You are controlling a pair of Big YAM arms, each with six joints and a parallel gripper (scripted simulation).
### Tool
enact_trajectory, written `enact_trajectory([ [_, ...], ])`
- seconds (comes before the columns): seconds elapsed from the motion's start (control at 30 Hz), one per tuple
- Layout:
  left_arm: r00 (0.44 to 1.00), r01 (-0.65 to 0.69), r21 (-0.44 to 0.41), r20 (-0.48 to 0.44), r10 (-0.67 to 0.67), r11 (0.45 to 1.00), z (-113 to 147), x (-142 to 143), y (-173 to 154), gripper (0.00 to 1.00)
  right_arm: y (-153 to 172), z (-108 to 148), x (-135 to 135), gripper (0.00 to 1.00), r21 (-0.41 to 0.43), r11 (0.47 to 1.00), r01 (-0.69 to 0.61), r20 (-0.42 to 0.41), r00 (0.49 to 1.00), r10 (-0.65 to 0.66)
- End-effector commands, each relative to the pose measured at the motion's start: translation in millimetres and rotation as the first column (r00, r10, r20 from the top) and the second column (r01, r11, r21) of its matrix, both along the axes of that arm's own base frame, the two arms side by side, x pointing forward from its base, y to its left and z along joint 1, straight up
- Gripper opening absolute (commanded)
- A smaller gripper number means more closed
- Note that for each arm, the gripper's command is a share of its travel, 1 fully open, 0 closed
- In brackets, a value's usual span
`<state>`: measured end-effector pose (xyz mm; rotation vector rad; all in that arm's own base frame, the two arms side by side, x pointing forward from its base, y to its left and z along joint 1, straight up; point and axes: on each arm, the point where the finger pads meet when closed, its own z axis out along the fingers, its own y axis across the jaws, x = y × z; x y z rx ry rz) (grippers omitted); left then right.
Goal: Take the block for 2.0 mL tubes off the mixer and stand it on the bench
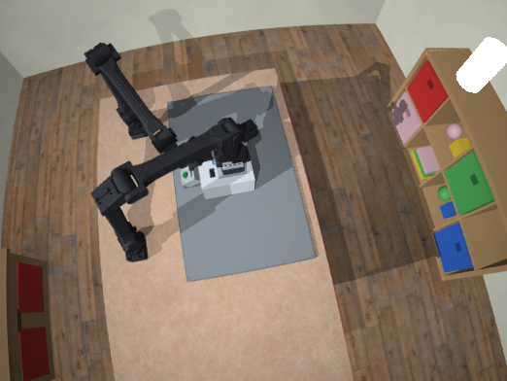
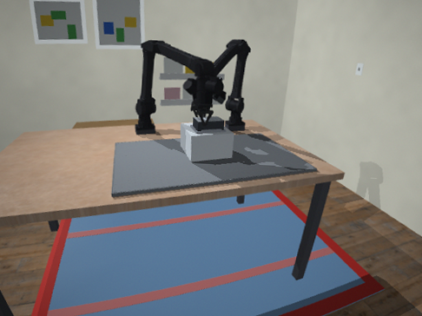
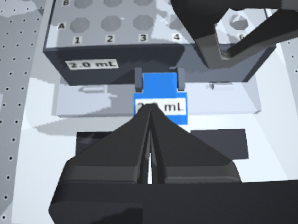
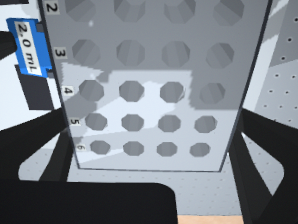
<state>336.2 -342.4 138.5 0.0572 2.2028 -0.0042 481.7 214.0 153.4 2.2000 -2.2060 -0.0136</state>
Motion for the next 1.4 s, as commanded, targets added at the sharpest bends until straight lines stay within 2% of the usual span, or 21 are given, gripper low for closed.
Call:
enact_trajectory([
  [0.0, 1.000, 0.020, -0.016, 0.002, -0.020, 1.000, 2.6, 3.6, -20.7, 0.00, 13.3, 2.7, 6.3, 0.00, 0.017, 1.000, -0.007, -0.005, 1.000, 0.007],
  [0.63, 1.000, 0.020, -0.018, 0.001, -0.020, 1.000, 5.1, 3.3, -20.2, 0.00, 14.0, 4.3, 6.8, 0.00, 0.018, 1.000, -0.006, -0.024, 1.000, 0.006],
  [0.93, 1.000, 0.023, -0.035, 0.006, -0.023, 0.999, 22.2, 2.6, -18.9, 0.00, 15.4, 5.3, 6.8, 0.00, 0.024, 1.000, -0.010, -0.037, 0.999, 0.010],
  [1.37, 1.000, -0.009, 0.001, -0.005, 0.009, 1.000, 8.4, 15.4, -7.9, 0.00, 15.4, 7.7, 7.7, 0.00, 0.023, 1.000, -0.012, -0.035, 0.999, 0.013],
])
